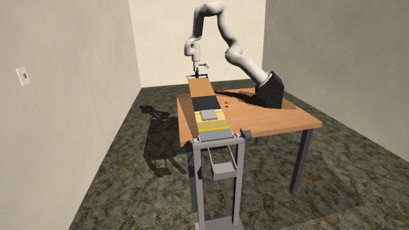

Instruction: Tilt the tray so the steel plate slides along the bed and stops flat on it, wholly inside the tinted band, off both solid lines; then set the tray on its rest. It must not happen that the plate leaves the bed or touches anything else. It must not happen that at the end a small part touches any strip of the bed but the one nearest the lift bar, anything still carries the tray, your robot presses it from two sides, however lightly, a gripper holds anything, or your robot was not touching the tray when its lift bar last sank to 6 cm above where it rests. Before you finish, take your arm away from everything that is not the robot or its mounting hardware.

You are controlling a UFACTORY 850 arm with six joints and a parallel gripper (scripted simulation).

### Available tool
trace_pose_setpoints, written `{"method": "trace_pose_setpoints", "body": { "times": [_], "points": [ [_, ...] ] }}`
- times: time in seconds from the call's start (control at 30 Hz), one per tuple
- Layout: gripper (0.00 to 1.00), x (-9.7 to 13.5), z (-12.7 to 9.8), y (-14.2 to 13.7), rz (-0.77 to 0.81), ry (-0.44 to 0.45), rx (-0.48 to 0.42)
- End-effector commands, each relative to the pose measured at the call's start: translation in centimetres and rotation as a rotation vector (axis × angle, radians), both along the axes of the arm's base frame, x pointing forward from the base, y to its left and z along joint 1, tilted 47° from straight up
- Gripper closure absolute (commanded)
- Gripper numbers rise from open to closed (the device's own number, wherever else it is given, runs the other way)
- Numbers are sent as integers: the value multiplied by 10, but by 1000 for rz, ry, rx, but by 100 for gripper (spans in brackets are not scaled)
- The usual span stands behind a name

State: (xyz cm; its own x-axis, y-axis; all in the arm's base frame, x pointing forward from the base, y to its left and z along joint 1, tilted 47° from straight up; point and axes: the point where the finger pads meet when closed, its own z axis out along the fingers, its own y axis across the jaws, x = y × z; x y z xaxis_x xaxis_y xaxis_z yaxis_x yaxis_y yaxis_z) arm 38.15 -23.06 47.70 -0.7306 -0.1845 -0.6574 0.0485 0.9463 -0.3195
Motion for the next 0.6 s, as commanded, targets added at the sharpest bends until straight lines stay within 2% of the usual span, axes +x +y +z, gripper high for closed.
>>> {"method": "trace_pose_setpoints", "body": {
  "times": [0.0,0.27,0.43,0.47,0.5,0.57],
  "points": [
    [100,2,-1,-1,3,-3,1],
    [100,4,-2,-2,3,-3,1],
    [100,-46,42,34,3,-3,1],
    [100,-49,45,37,3,-3,1],
    [100,-46,42,34,3,-3,1],
    [100,-24,23,18,3,-3,1]
  ]
}}
